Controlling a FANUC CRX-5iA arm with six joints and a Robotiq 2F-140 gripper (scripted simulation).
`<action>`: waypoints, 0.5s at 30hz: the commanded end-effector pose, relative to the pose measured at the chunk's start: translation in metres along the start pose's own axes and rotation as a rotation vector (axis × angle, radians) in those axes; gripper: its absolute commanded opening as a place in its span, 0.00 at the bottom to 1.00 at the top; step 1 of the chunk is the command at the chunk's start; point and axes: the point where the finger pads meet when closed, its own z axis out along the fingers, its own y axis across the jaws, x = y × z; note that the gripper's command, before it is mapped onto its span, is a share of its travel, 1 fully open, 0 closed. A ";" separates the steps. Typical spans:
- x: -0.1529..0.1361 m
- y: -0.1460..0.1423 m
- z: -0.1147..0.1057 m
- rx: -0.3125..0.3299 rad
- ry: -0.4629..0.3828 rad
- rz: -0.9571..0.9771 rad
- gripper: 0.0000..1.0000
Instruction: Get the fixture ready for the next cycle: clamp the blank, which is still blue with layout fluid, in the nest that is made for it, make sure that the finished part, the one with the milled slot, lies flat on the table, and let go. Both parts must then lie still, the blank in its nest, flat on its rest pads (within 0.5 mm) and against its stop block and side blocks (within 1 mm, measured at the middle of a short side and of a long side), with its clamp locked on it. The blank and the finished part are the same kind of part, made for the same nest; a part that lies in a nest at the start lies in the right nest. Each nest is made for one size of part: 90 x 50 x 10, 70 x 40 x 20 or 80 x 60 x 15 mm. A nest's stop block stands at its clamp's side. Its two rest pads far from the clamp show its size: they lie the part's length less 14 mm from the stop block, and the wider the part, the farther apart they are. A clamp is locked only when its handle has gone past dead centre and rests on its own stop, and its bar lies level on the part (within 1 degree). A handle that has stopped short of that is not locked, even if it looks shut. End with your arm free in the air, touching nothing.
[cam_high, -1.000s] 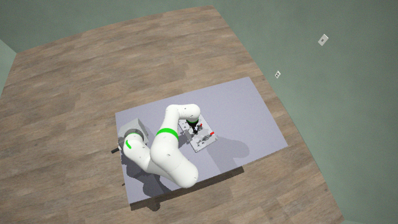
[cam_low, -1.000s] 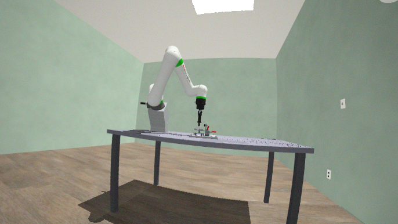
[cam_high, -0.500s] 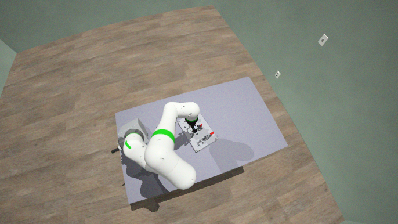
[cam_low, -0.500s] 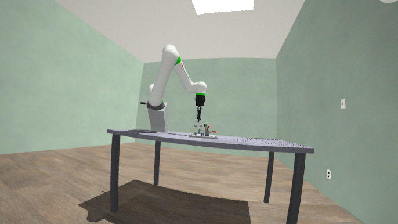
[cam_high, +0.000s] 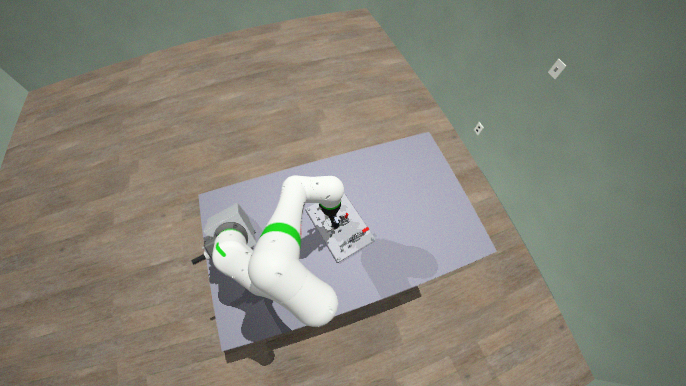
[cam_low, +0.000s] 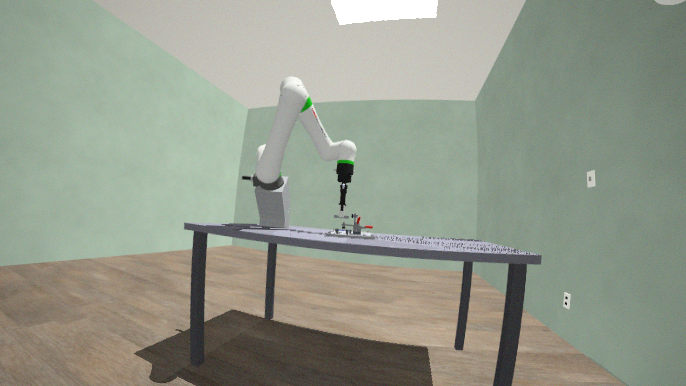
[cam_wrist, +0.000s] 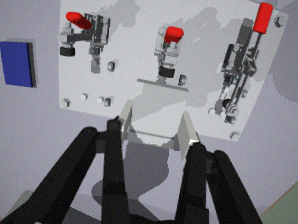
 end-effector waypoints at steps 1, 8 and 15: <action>0.000 0.000 0.000 0.000 0.000 0.000 0.00; 0.000 0.000 0.000 0.000 0.000 0.000 0.00; 0.000 0.006 0.000 0.000 0.000 0.000 0.00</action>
